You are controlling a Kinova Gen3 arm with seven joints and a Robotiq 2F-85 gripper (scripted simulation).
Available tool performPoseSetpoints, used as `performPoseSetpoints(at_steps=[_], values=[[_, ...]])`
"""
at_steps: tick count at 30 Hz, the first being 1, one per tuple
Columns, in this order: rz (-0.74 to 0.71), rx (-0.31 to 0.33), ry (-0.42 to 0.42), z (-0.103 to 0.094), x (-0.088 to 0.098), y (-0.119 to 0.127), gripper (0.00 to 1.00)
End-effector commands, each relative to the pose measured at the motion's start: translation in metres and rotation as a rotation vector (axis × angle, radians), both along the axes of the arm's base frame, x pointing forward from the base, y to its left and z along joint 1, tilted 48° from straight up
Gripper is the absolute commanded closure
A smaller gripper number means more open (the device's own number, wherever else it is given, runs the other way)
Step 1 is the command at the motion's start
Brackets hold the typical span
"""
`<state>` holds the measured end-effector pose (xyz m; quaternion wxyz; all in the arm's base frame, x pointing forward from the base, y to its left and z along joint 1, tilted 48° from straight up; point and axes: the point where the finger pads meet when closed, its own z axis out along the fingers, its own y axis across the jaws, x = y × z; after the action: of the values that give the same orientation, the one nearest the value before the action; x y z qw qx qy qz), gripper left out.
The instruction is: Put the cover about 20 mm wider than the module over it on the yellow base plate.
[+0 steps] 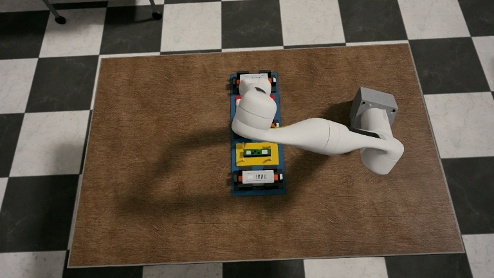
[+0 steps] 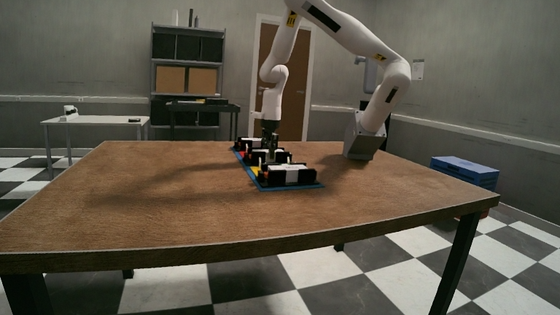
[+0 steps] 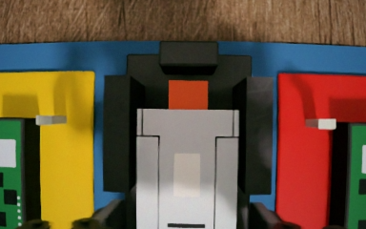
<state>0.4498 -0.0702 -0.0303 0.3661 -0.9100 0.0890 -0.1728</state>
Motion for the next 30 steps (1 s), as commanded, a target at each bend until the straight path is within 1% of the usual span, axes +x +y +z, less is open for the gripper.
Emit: performPoseSetpoints(at_steps=[1, 27, 30], values=[[-0.001, -0.001, -0.001, 0.000, 0.000, -0.001, 0.00], [-0.001, -0.001, -0.001, 0.000, 0.000, -0.001, 0.00], [-0.001, -0.001, -0.001, 0.012, -0.007, -0.012, 0.00]])
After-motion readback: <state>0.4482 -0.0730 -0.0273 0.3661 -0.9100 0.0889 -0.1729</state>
